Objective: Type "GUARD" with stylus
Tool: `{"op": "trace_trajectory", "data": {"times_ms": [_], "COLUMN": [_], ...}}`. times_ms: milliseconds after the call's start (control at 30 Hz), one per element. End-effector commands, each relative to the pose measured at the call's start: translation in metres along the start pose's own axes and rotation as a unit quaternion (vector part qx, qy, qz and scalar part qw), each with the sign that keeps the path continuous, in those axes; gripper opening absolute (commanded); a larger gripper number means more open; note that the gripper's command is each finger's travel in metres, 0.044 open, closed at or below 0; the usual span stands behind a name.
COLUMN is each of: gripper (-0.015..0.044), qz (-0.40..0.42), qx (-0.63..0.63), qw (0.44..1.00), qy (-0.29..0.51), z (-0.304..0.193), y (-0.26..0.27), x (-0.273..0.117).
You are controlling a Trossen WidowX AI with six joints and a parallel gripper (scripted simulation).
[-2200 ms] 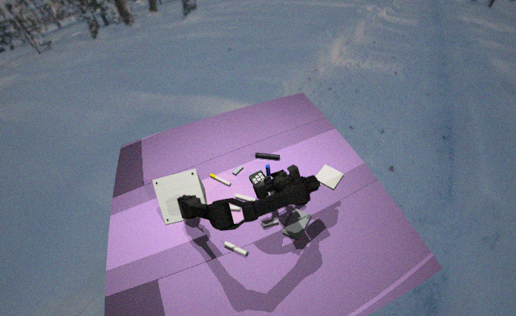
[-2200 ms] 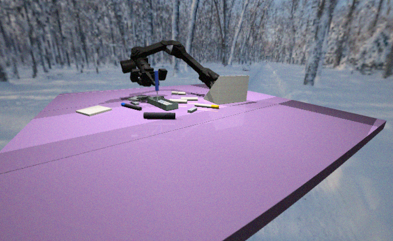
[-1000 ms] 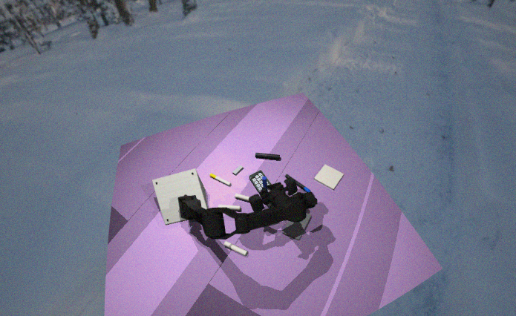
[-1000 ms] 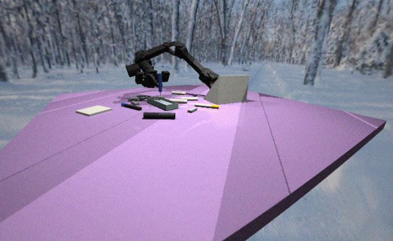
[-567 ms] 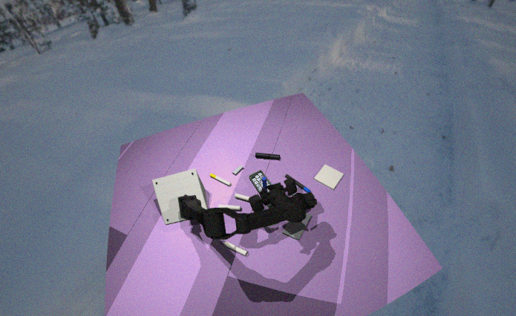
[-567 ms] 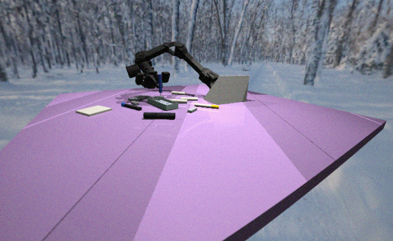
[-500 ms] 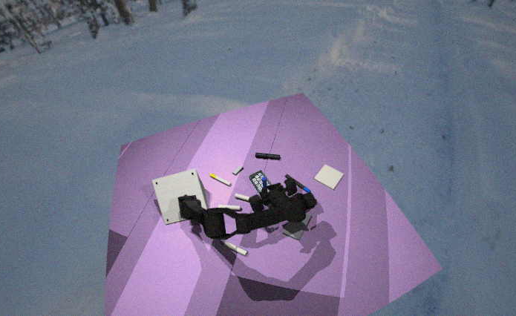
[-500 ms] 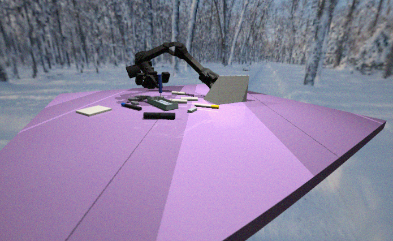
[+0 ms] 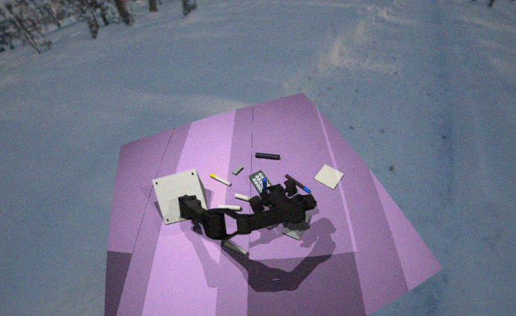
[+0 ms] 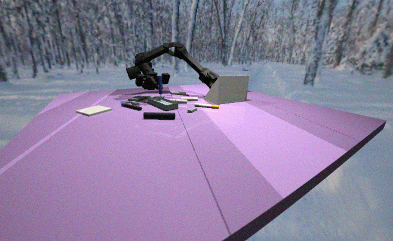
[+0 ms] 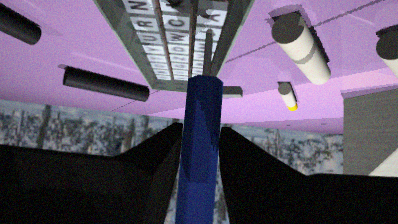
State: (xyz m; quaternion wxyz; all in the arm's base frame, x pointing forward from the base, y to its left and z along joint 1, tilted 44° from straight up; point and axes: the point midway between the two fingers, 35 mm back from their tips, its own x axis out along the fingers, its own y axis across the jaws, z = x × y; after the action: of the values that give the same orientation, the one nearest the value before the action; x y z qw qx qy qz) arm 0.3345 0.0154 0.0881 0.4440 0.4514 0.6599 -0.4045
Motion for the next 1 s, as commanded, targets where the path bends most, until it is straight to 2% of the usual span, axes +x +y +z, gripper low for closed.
{"op": "trace_trajectory", "data": {"times_ms": [0,967], "gripper": [0.0081,0.0081], "qz": [-0.002,-0.002], "qx": [-0.003,-0.003], "qw": [1.000,1.000], "qy": [-0.001,-0.001], "z": [0.0013,0.0082], "y": [-0.0006,-0.0006], "x": [0.0017,0.0056]}}
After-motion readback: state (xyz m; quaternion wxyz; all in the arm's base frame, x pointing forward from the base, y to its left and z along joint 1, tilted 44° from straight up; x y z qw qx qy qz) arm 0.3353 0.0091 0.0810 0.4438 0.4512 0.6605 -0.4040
